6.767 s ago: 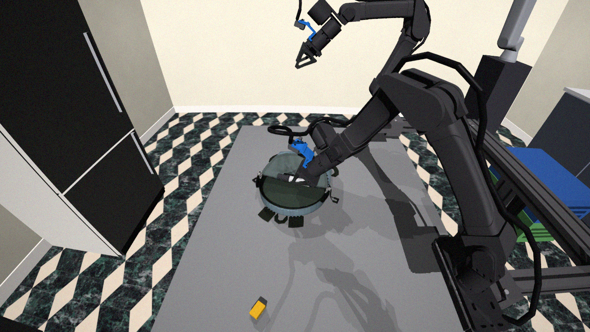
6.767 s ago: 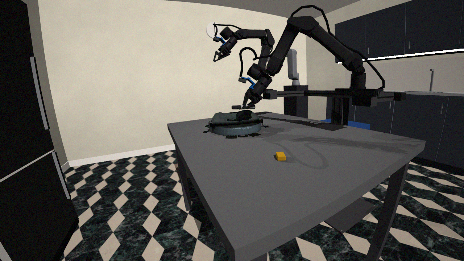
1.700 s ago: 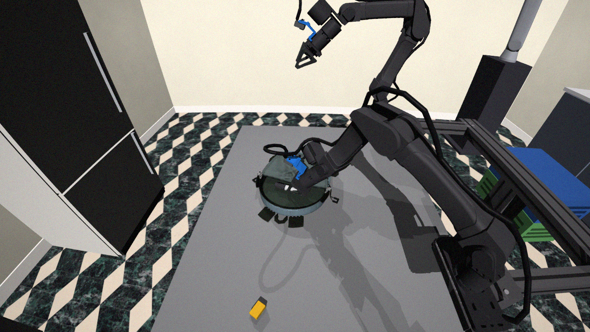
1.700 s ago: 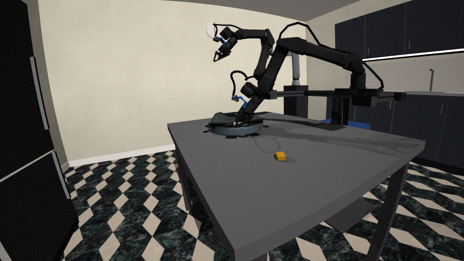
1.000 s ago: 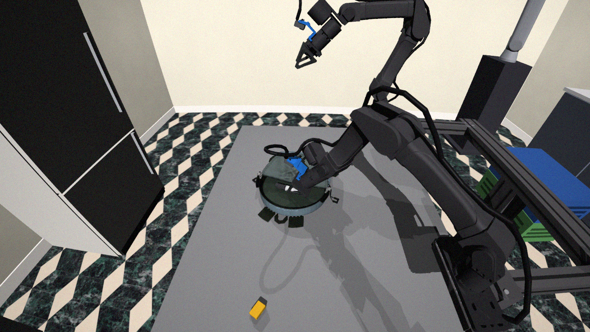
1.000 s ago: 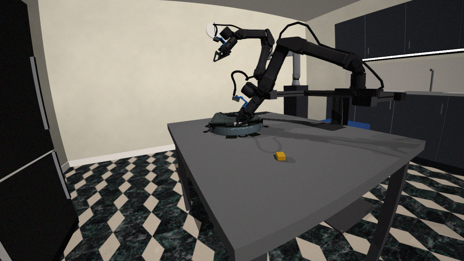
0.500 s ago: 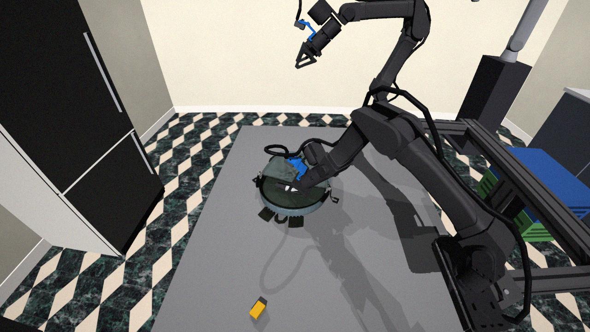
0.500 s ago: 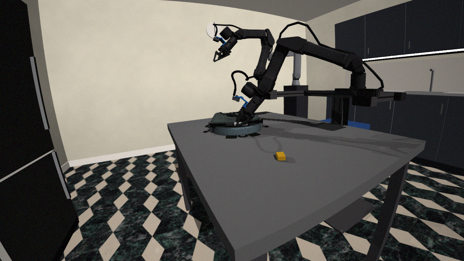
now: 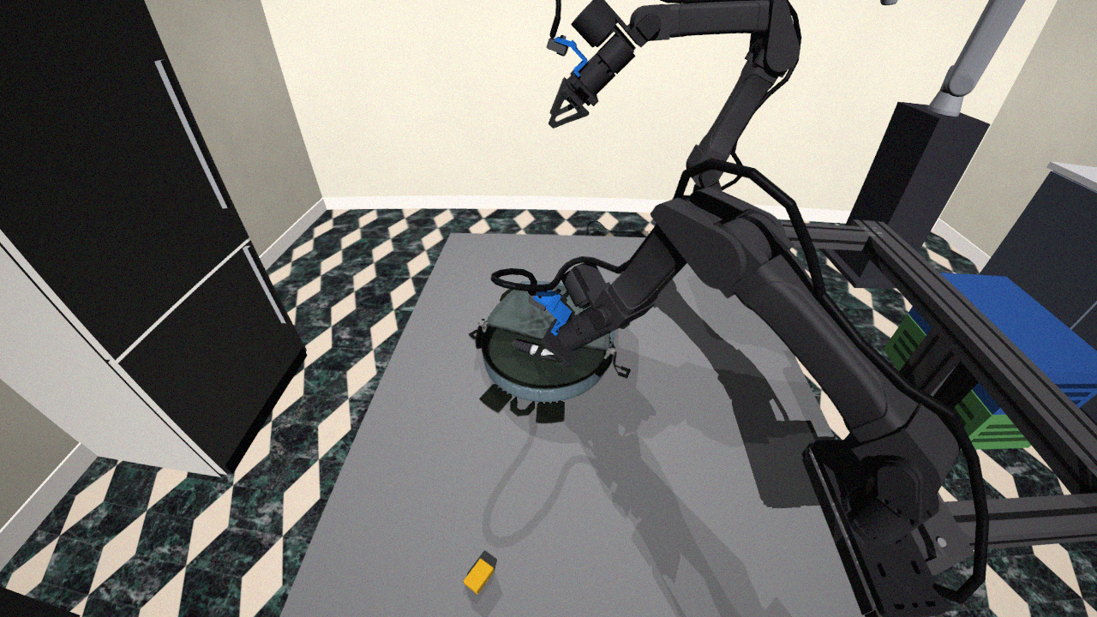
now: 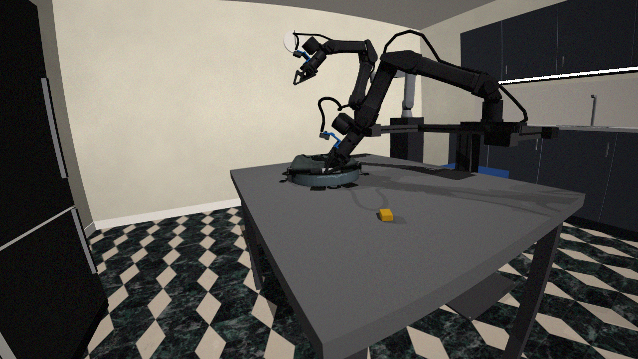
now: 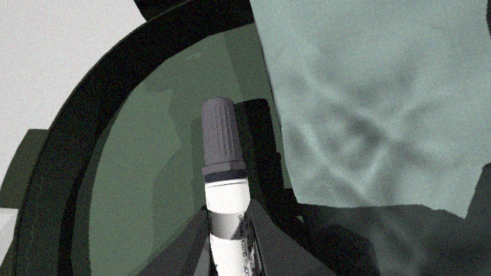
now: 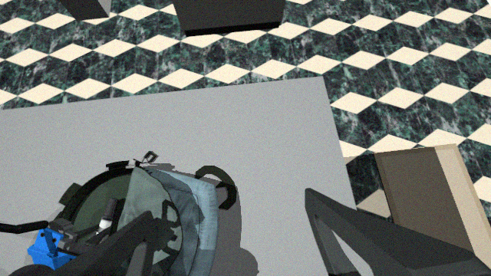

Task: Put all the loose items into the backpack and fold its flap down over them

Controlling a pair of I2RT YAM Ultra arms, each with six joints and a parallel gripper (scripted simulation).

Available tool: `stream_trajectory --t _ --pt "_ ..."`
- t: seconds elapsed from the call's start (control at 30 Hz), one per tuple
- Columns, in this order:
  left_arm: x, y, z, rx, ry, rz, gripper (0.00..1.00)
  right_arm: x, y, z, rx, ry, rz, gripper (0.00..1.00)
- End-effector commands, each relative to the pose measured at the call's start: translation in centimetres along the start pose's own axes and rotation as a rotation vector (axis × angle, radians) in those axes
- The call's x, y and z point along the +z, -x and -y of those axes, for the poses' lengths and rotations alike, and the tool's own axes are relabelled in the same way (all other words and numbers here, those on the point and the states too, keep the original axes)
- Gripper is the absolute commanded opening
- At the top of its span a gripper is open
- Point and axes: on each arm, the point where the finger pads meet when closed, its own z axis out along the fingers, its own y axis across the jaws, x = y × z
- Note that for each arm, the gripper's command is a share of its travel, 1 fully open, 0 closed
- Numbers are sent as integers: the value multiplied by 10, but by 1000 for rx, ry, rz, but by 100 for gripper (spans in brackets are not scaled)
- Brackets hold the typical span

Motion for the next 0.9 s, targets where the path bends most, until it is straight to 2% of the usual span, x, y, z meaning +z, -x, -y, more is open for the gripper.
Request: stream_trajectory --t 0.0,0.27,0.3,0.57,0.73,0.77,0.8,0.87 --pt "2 -18 -18 21 34 -59 15 -3 5 0 -1 -2 17 90" --pt "2 -18 -18 21 34 -59 15 -3 5 0 -1 -2 17 90" --pt "9 -1 0 8 21 -29 15 -3 5 0 -1 -2 17 90" --pt "0 -6 4 16 1 -18 15 -3 5 0 -1 -2 17 90" --pt "-2 -2 5 10 -2 -9 15 -3 5 0 -1 -2 17 90" --pt "0 8 5 -2 -4 9 15 -3 5 0 -1 -2 17 90" --pt "0 8 5 -2 -4 9 25 -3 5 0 -1 -2 17 90" --pt "-4 4 4 2 -4 3 25 -3 5 0 -1 -2 17 90"
